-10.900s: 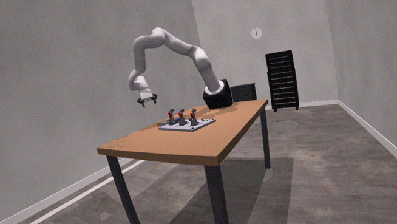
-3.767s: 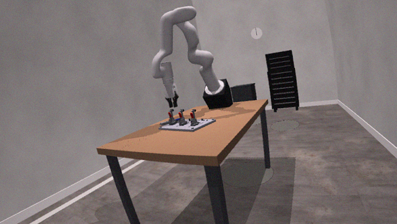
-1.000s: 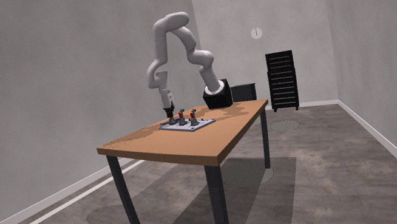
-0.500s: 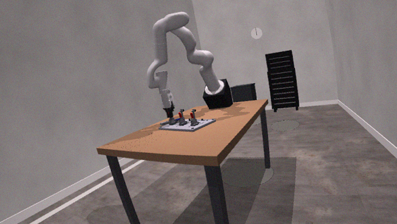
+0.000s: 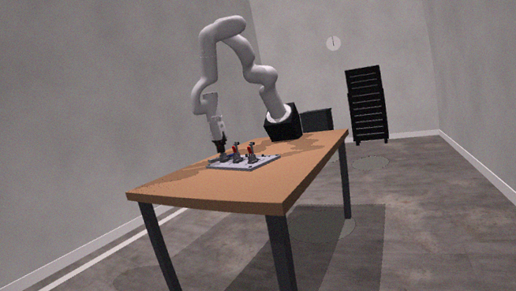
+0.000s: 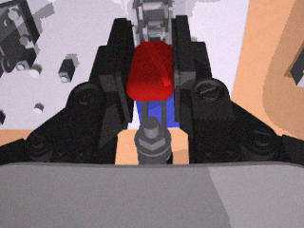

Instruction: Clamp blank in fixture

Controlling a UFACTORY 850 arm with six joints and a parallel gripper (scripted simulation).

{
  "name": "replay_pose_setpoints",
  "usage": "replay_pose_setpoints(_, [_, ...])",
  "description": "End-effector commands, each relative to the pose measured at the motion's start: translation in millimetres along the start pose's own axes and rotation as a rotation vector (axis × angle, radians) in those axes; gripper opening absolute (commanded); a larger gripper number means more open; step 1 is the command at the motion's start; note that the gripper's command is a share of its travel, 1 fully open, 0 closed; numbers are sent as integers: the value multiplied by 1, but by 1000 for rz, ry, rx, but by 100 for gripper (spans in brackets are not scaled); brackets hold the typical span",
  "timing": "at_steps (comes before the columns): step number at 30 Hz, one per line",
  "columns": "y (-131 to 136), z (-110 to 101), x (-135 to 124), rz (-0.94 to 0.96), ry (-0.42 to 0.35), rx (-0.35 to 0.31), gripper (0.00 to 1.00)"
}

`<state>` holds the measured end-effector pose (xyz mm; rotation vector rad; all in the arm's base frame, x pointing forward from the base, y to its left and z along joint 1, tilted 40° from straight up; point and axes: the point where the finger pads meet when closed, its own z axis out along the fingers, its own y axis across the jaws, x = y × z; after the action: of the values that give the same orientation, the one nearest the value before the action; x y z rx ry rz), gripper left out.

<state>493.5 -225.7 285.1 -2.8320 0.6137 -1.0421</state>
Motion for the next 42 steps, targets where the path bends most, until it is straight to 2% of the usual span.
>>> replay_pose_setpoints(1, [0,0,1,0,1,0,0])
replay_pose_setpoints(42, [0,0,12,0,1,0,0])
